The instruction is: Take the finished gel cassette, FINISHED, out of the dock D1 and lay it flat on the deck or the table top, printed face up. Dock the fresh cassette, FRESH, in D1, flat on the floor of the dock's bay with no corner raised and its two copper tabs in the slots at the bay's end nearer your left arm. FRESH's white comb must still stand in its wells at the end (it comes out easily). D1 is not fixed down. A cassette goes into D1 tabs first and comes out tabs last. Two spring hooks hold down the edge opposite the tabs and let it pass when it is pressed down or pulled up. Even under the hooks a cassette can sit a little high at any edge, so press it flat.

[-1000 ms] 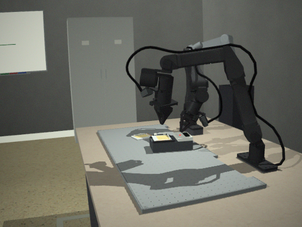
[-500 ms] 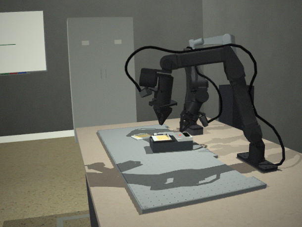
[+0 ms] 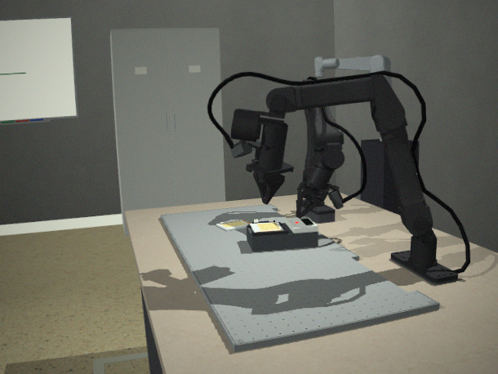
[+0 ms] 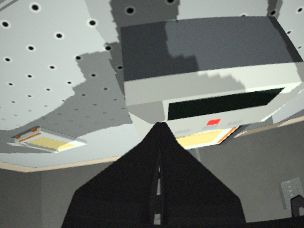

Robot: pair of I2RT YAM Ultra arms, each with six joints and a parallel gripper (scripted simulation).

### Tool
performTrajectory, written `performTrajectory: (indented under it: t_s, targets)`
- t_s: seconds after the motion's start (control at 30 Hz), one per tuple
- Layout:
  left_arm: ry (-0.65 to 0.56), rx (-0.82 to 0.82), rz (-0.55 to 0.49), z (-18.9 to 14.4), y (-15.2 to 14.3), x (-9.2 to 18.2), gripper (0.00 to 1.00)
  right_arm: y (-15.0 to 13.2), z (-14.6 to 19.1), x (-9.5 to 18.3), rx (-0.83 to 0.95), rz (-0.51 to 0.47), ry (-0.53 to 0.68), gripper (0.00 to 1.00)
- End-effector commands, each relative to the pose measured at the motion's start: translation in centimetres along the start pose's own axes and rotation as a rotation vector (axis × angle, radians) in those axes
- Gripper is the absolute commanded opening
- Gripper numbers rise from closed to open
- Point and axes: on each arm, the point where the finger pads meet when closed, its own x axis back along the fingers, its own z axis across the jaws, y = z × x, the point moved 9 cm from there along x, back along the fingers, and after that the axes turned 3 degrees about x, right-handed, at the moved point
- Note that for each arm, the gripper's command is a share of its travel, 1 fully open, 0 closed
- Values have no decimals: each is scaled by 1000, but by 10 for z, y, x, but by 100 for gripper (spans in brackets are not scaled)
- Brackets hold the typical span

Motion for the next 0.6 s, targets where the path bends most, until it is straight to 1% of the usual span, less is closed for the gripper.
performTrajectory:
  t_s: [0.0,0.1,0.37,0.43,0.57]
  targets:
    - [27,-12,-43,-2,0,19,0,44,34,-22,101,-208,133,0]
    - [27,-12,-43,-2,0,19,0,44,34,-22,101,-208,133,0]
    - [-58,-265,-42,-18,29,4,0,44,34,-22,101,-208,133,0]
    - [-65,-285,-41,-23,36,0,0,44,34,-22,101,-208,133,0]
    - [-100,-412,-56,-33,48,-9,0,44,34,-22,101,-208,133,0]
